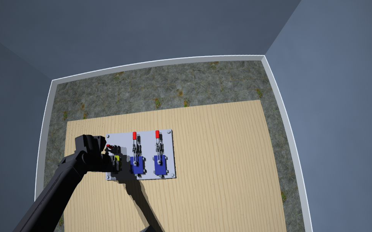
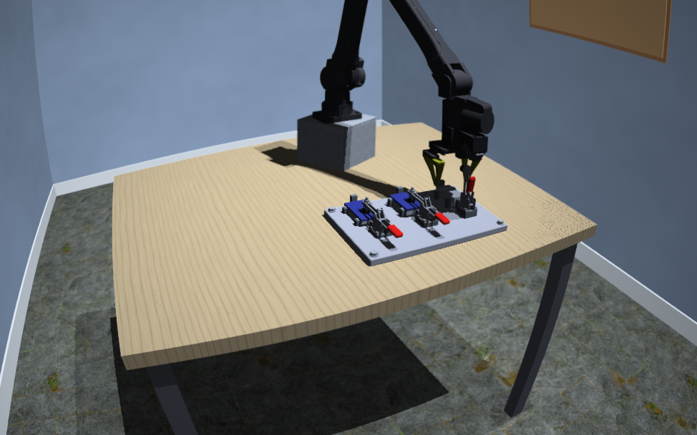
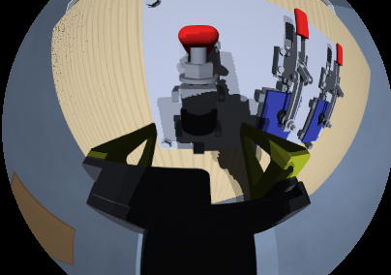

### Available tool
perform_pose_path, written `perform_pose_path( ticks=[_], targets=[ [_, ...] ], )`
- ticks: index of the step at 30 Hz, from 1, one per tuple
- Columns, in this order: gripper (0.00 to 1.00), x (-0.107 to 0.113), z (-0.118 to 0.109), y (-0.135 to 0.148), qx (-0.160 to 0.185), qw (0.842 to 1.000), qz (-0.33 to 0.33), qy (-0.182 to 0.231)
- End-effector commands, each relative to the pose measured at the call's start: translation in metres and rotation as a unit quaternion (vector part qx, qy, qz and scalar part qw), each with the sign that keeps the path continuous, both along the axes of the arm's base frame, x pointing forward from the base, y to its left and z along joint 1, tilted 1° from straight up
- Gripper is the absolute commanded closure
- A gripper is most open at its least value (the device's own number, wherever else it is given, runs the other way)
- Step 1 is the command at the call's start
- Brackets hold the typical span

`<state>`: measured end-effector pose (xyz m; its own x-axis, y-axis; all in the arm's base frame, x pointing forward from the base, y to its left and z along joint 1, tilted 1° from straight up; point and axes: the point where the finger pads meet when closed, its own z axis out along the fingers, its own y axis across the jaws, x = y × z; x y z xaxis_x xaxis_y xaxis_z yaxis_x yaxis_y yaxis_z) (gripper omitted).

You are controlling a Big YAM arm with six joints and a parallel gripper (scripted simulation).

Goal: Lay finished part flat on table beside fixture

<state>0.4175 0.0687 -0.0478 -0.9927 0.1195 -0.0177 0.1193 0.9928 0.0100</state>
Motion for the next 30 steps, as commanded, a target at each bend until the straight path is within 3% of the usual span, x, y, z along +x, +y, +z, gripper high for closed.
perform_pose_path(
  ticks=[1, 30],
  targets=[
    [0.08, -0.002, 0.001, 0.005, -0.001, 1.0, 0.002, -0.006],
    [0.08, -0.006, -0.039, 0.005, -0.003, 1.0, 0.002, 0.004]
  ],
)
